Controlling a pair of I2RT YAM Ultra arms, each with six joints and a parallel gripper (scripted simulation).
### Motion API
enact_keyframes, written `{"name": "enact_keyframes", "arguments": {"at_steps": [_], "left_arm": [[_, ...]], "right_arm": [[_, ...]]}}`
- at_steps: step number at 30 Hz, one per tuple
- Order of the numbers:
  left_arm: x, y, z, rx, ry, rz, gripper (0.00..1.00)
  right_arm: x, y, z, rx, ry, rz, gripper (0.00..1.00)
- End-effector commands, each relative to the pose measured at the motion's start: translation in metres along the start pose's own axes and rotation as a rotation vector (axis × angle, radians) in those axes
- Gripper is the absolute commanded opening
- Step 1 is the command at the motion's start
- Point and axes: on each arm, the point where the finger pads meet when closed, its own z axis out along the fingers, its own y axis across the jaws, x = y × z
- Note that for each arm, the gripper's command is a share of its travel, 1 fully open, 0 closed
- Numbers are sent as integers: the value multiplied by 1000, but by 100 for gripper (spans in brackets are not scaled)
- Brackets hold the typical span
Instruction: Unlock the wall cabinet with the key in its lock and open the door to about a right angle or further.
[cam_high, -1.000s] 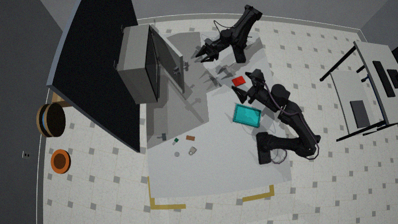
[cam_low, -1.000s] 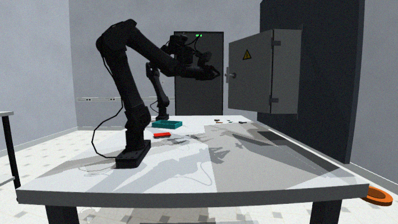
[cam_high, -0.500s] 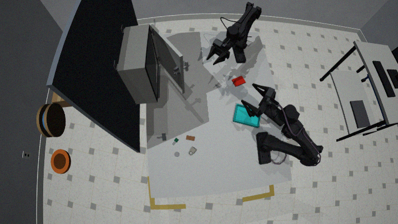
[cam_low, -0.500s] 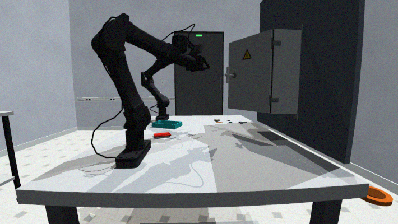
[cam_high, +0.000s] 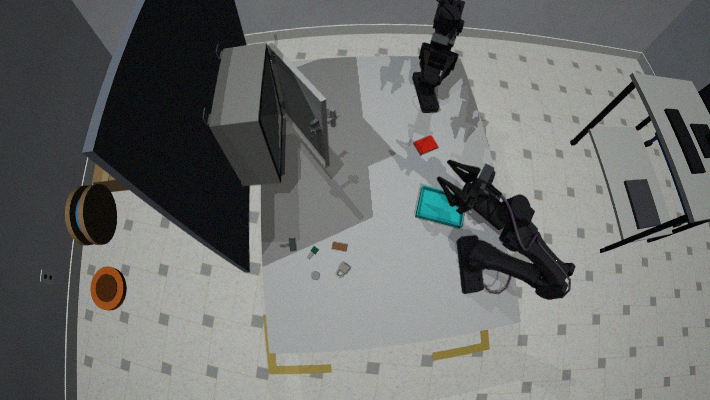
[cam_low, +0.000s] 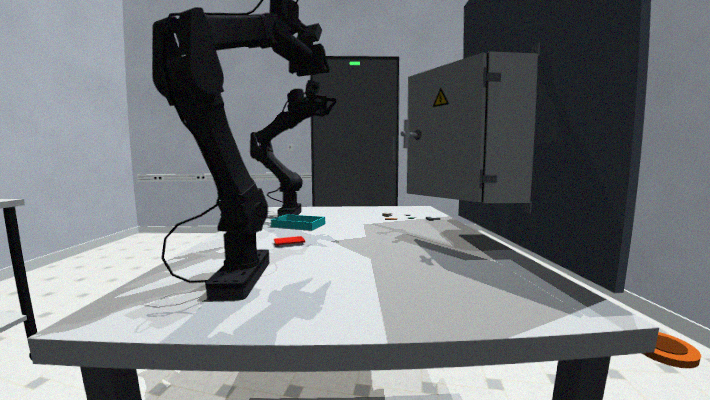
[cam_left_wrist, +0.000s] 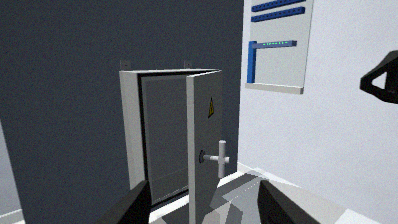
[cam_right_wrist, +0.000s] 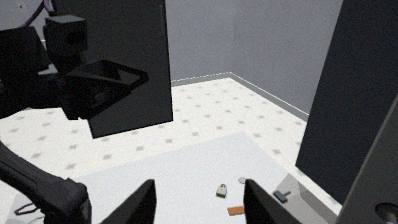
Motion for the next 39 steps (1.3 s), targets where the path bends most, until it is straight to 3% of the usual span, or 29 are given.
{"name": "enact_keyframes", "arguments": {"at_steps": [1, 3, 7, 11, 18, 20, 25, 35, 39], "left_arm": [[-1, -3, 2, 27, -31, -9, 51], [-1, -3, 2, 27, -31, -9, 51], [3, -6, 12, 70, -48, -10, 51], [14, -6, 30, 123, -71, -1, 51], [65, 2, 81, 221, -56, 17, 51], [65, 2, 81, 221, -56, 17, 51], [96, 8, 119, 284, -35, 31, 51], [195, 24, 199, 413, 88, -2, 51], [211, 27, 211, 431, 106, -9, 51]], "right_arm": [[-17, 24, -41, -85, 76, -12, 44], [-17, 24, -41, -85, 76, -12, 44], [-42, 24, -69, -82, 26, -3, 44], [-46, 10, -89, -25, 24, 7, 44], [-1, -16, -95, 104, 164, 18, 44], [-1, -16, -95, 104, 164, 18, 44], [22, -31, -99, 182, 226, 29, 44], [57, -59, -111, 332, 300, 52, 44], [58, -63, -111, 354, 294, 57, 44]]}}
